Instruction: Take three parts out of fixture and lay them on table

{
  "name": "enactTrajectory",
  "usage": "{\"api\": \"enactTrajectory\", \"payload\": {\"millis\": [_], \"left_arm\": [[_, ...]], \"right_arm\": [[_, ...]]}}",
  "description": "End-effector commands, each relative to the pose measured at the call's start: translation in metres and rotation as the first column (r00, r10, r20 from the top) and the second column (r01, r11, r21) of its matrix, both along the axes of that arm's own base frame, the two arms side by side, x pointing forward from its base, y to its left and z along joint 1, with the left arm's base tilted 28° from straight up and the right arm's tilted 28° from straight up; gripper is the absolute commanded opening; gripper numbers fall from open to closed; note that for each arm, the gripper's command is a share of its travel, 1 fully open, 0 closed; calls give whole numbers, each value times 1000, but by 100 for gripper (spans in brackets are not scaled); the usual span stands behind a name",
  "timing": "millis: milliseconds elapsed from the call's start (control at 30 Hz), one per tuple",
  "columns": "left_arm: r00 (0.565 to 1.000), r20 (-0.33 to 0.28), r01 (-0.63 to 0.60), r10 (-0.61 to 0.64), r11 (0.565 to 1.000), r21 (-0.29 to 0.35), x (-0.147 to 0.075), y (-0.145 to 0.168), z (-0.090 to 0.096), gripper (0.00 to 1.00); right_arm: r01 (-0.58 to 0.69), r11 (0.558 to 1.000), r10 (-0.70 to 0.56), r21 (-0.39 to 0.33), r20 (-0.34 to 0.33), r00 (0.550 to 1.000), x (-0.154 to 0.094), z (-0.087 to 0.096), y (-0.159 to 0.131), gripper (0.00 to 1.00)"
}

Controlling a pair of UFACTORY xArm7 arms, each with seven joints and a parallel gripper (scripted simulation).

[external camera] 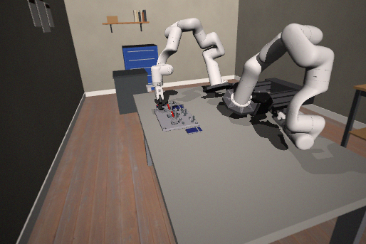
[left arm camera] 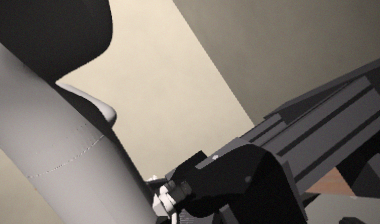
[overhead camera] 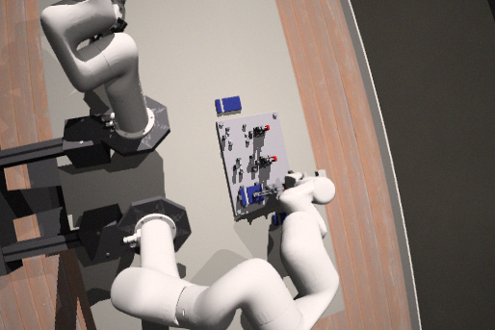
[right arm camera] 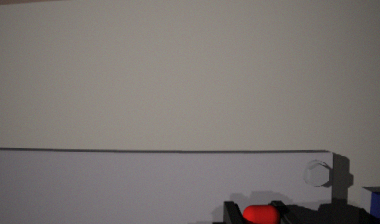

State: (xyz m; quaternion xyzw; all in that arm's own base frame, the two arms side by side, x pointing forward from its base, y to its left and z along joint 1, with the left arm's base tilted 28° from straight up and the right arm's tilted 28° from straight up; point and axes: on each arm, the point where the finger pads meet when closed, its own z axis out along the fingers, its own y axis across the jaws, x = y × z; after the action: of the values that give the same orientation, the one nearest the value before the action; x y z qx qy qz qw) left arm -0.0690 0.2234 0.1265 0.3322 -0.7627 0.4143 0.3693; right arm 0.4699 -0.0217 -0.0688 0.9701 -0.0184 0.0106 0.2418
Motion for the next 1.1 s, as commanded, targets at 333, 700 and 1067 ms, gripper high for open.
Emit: {"api": "enactTrajectory", "payload": {"millis": [333,700,1067], "left_arm": [[1000,-1,0,0,1000,2,0,0,1,100],[1000,-1,0,0,1000,2,0,0,1,100],[1000,-1,0,0,1000,2,0,0,1,100]], "right_arm": [[-2,1000,2,2,3,1000,-6,8,5,0],[-2,1000,2,2,3,1000,-14,13,8,0],[-2,1000,2,2,3,1000,-24,16,11,0]]}}
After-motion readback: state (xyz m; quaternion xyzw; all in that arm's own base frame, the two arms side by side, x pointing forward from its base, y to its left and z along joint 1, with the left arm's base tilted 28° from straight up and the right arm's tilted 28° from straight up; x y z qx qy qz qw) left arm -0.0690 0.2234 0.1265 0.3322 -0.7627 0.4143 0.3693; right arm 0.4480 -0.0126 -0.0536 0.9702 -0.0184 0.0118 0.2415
